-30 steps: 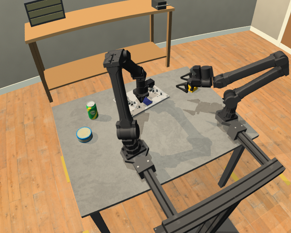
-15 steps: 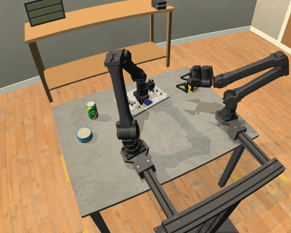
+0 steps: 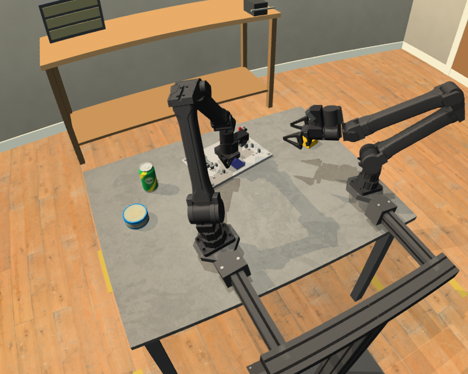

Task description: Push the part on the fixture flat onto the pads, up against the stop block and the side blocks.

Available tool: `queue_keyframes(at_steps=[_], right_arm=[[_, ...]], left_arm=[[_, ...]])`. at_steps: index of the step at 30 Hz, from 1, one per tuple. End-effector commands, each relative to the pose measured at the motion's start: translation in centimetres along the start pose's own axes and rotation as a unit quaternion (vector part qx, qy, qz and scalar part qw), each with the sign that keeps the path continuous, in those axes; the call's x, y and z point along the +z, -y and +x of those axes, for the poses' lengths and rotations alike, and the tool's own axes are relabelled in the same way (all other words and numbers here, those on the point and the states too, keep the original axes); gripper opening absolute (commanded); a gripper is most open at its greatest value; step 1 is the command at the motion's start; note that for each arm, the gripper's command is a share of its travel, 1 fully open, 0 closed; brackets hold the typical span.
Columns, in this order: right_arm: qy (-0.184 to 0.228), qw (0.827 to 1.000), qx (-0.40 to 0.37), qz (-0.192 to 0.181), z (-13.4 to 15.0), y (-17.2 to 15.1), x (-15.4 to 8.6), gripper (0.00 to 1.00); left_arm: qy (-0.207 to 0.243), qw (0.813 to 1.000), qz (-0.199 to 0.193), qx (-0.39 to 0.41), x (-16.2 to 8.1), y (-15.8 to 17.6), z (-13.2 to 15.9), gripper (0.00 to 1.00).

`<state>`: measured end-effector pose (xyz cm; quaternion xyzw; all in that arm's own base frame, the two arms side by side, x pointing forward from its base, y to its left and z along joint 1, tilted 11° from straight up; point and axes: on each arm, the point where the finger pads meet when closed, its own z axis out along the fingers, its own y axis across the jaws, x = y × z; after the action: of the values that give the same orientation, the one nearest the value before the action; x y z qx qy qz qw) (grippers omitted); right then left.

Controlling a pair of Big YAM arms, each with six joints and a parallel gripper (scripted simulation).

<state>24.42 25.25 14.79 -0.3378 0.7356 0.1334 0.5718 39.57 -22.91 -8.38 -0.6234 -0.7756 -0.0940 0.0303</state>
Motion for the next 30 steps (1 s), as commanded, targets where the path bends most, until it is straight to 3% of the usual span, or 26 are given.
queue_keyframes(at_steps=[1, 17, 22, 30], right_arm=[[-0.006, 1.000, 0.003, 0.001, 0.0, 0.1, 0.2, 1.00], [-0.006, 1.000, 0.003, 0.001, 0.0, 0.1, 0.2, 1.00], [-0.006, 1.000, 0.003, 0.001, 0.0, 0.1, 0.2, 1.00], [-0.006, 1.000, 0.003, 0.001, 0.0, 0.1, 0.2, 1.00]], left_arm=[[0.001, 1.000, -0.002, 0.001, 0.0, -0.3, -1.6, 0.00], [0.003, 1.000, -0.001, -0.001, -0.6, -0.3, -3.5, 0.00], [0.020, 1.000, -0.014, -0.002, -1.4, -0.6, 0.3, 0.00], [0.016, 1.000, -0.011, -0.001, -1.0, -0.8, 0.2, 0.00]])
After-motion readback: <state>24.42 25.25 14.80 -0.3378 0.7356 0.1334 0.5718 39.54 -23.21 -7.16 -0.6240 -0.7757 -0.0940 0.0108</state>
